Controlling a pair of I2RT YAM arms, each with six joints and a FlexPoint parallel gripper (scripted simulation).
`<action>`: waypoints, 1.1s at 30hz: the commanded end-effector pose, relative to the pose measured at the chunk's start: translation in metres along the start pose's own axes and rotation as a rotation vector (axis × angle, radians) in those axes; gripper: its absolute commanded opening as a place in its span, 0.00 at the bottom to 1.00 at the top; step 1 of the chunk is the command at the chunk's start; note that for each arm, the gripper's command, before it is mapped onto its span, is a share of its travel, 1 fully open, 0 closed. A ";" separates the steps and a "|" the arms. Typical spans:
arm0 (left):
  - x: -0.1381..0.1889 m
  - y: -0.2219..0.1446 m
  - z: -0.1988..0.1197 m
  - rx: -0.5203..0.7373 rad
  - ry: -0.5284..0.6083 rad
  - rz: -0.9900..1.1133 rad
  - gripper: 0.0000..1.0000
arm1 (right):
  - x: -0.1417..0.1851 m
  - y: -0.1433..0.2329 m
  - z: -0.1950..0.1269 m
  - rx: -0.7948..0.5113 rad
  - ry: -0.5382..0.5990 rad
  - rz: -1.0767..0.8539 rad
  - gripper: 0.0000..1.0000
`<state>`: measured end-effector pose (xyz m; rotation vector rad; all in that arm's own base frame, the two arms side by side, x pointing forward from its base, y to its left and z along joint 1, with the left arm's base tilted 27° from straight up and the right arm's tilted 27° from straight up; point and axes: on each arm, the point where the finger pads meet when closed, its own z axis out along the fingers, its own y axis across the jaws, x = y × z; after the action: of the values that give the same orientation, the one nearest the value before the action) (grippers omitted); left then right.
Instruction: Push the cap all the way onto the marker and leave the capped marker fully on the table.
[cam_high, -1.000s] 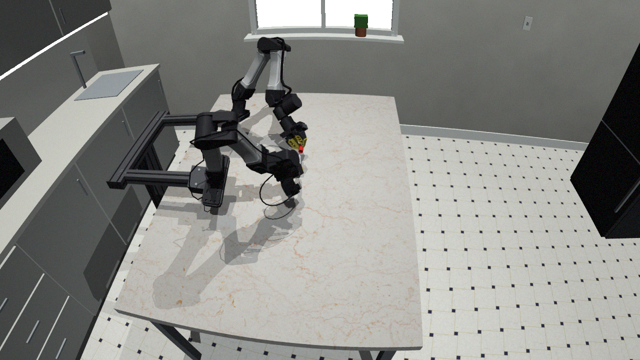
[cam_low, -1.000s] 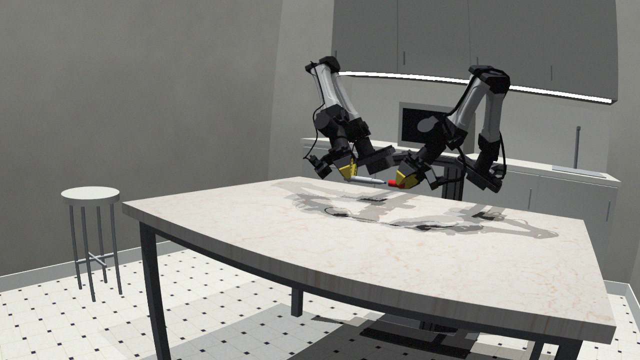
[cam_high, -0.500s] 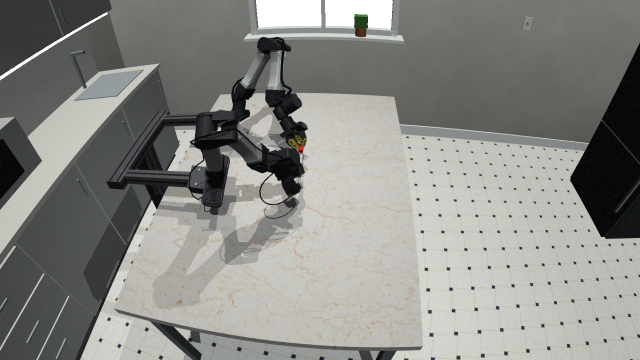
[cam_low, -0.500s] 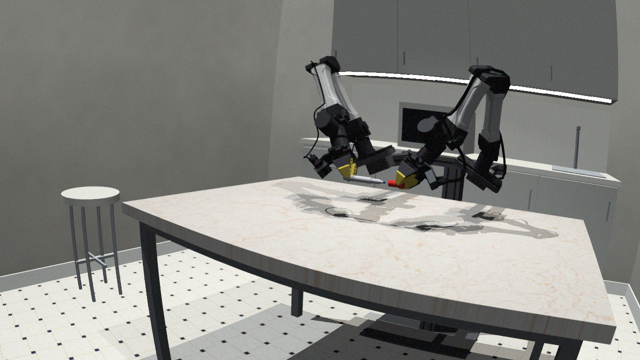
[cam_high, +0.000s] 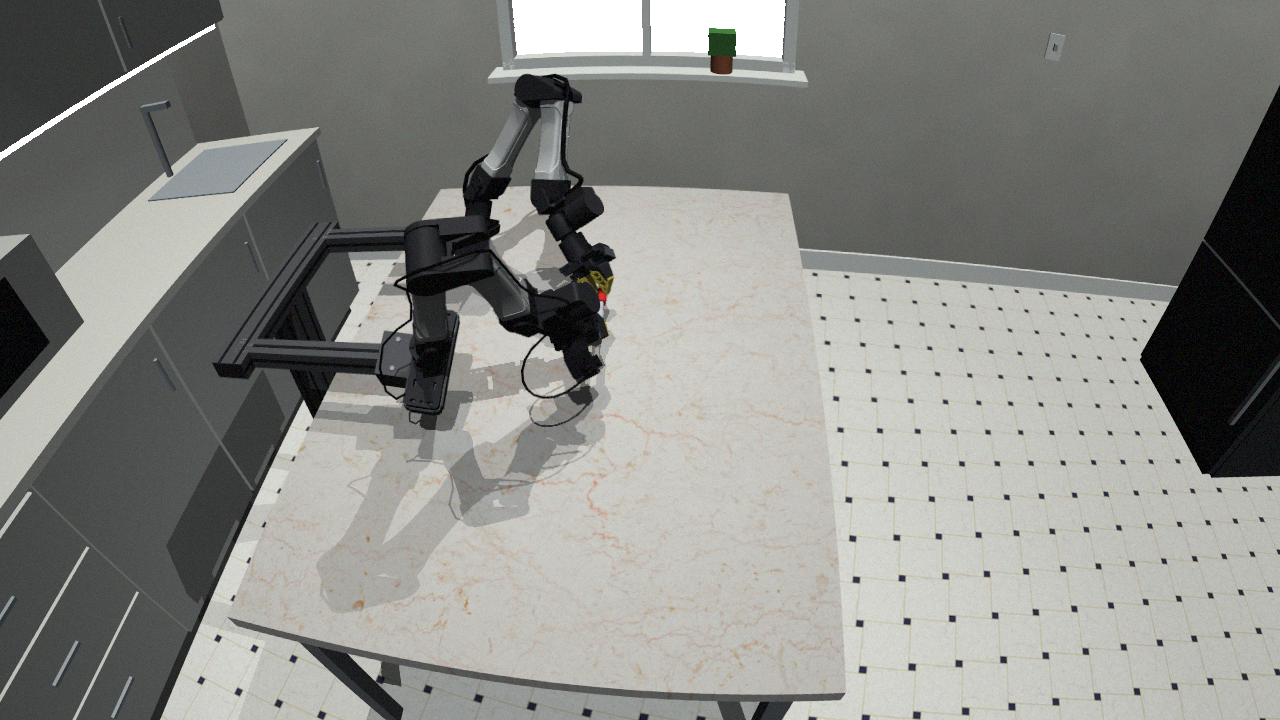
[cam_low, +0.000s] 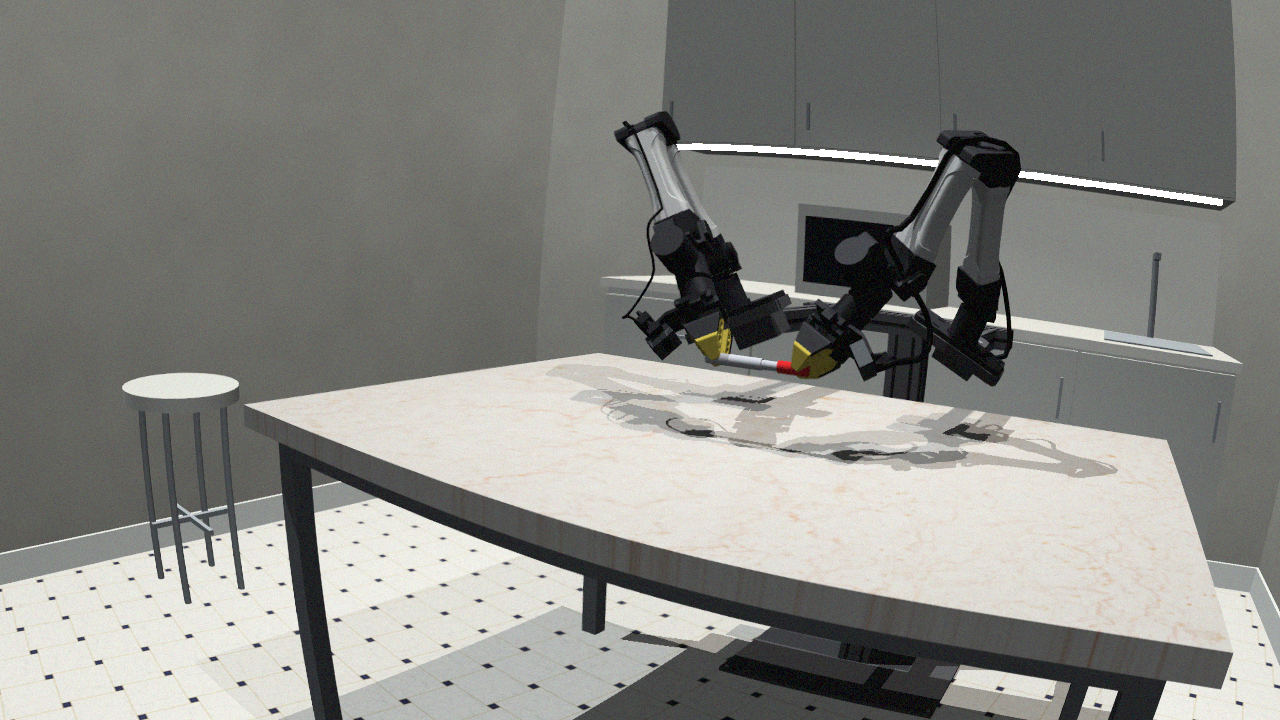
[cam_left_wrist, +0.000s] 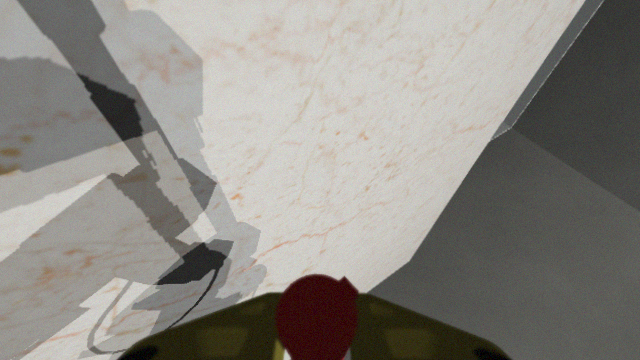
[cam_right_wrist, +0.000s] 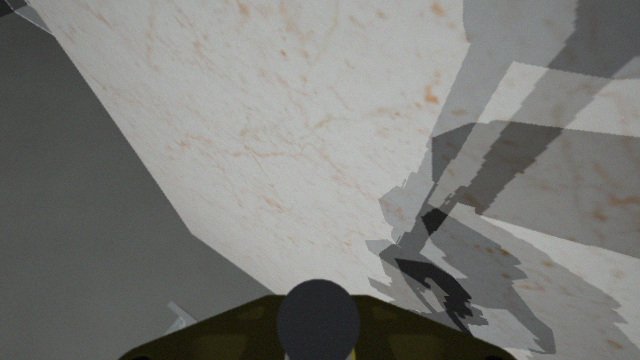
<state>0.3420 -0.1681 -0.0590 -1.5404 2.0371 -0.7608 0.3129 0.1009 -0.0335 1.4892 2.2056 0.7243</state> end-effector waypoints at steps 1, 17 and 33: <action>0.000 -0.002 0.000 0.013 -0.003 -0.003 0.07 | 0.007 0.016 0.005 -0.040 -0.004 0.002 0.06; 0.001 -0.006 -0.001 0.022 -0.002 -0.005 0.07 | 0.006 0.018 0.003 -0.044 0.003 -0.001 0.06; 0.034 -0.012 0.001 0.042 0.159 0.023 0.07 | 0.072 0.016 0.022 -0.041 0.142 -0.028 0.06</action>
<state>0.3451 -0.1602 -0.0584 -1.5379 2.0060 -0.7330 0.3171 0.1297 -0.0482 1.4899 2.1779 0.6981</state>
